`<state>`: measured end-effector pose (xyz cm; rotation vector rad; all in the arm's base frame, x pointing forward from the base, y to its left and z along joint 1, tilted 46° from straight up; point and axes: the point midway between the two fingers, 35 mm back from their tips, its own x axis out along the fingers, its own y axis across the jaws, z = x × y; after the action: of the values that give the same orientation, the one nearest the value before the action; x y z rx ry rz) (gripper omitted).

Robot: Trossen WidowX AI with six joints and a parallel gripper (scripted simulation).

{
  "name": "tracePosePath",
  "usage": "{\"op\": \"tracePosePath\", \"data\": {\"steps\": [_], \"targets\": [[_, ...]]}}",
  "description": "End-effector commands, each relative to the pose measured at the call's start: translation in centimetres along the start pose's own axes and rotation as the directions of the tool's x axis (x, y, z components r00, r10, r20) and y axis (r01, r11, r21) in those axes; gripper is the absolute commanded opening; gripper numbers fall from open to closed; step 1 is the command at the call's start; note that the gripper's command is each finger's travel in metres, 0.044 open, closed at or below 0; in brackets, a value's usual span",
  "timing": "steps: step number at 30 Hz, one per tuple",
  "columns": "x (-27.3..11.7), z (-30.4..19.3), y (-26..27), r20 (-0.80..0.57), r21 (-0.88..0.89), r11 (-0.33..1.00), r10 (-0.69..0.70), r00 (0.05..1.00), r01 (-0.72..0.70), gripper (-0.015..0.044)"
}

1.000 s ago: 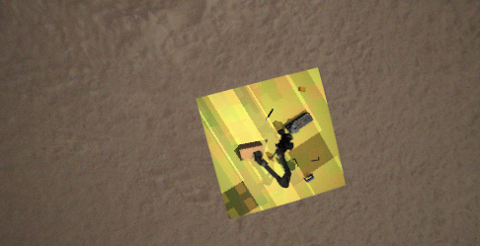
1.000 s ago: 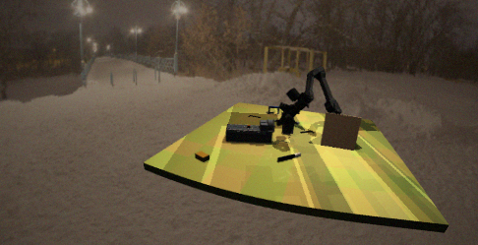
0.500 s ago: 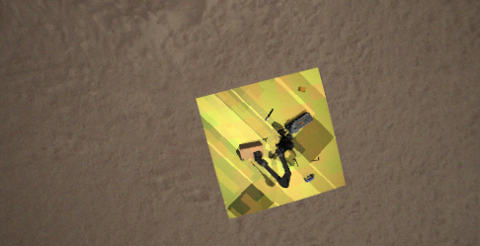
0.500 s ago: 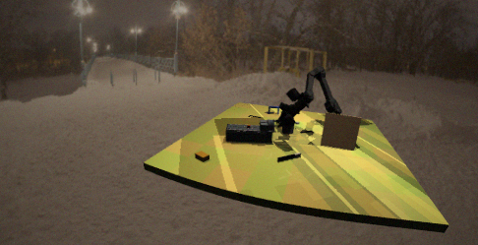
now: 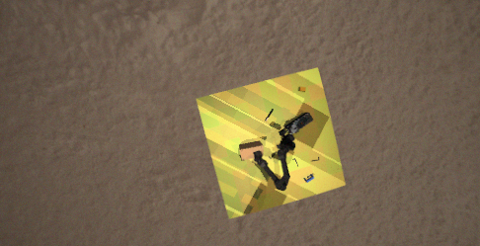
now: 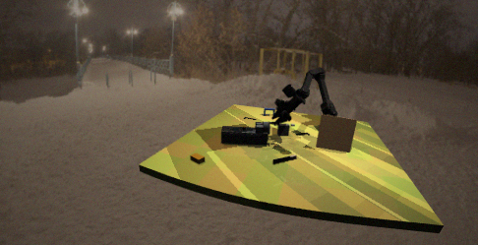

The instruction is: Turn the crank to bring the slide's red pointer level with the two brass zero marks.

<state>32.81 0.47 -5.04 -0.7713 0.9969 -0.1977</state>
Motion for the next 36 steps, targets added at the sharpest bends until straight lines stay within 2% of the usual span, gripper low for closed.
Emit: {"op": "tracePosePath", "data": {"steps": [1,14,36], "targets": [[-1.1,1.0,-0.2,0.002,0.007,1.0,-0.007,1.0,0.007,0.044],[-4.9,5.1,0.0,0.004,0.003,1.0,0.001,1.0,-0.001,0.044],[3.1,13.9,-0.2,-0.007,0.065,0.996,-0.064,0.998,0.065,0.044]]}}
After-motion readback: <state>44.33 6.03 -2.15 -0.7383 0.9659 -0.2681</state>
